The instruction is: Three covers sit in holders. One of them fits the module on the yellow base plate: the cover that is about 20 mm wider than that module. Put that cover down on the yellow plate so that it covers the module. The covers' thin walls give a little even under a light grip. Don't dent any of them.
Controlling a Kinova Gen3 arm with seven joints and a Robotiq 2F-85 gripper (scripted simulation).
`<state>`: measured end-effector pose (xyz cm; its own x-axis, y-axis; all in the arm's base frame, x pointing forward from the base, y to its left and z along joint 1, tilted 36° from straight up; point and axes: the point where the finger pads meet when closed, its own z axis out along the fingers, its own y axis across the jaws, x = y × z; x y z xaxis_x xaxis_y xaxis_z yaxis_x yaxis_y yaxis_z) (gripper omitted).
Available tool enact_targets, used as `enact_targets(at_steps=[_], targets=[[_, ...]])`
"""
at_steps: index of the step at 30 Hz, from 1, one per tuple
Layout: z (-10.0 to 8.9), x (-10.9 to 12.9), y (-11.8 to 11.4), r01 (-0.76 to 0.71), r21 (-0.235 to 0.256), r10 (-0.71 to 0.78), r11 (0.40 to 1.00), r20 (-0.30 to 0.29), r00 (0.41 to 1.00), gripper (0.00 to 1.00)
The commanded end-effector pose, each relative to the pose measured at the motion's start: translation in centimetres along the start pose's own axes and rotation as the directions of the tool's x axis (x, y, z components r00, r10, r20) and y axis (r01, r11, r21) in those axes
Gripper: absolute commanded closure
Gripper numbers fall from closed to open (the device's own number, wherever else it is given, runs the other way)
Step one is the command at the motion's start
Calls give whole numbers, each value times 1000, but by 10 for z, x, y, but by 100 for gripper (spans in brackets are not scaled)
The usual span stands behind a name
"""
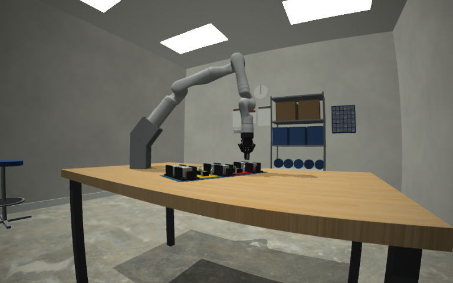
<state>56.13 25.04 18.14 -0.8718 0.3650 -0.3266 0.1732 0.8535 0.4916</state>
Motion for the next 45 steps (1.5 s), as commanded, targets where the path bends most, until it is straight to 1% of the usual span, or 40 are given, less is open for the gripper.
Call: enact_targets(at_steps=[1,32,45], targets=[[-1,-1,0,0,-1,0,1000,2,1000,0],[-1,-1,0,0,-1,0,1000,2,1000,0],[3,1,2,-2,-2,2,1000,1,1000,0]])
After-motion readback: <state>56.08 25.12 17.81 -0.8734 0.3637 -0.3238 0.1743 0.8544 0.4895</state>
